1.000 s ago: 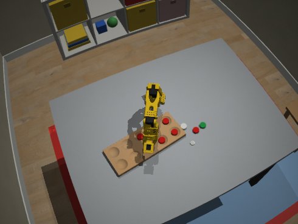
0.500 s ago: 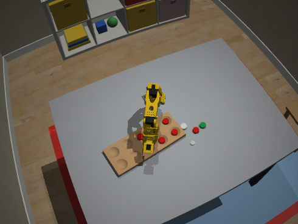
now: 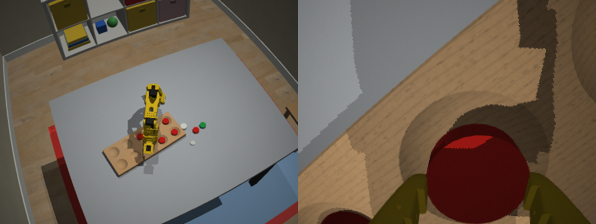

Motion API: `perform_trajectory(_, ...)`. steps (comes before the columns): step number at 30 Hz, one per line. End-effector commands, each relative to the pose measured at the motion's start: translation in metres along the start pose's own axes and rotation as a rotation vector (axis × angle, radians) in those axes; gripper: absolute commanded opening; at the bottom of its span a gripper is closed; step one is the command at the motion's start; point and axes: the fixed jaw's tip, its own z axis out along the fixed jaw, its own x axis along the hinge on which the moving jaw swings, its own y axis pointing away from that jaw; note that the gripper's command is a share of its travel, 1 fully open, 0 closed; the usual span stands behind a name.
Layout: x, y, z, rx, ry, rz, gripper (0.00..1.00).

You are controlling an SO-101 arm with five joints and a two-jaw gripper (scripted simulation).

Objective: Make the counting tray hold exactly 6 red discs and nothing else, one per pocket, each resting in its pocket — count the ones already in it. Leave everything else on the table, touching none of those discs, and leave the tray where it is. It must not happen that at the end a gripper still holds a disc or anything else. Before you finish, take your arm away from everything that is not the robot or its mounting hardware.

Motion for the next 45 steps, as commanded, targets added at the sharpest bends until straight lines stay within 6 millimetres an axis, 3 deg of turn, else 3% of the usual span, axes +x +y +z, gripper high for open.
perform_trajectory(1, -0.0133, -0.0011, -0.0108, 0.0, -0.088, 0.006, 0.0)
perform_trajectory(45, -0.012, -0.0008, -0.0082, 0.0, -0.094, 0.005, 0.0)
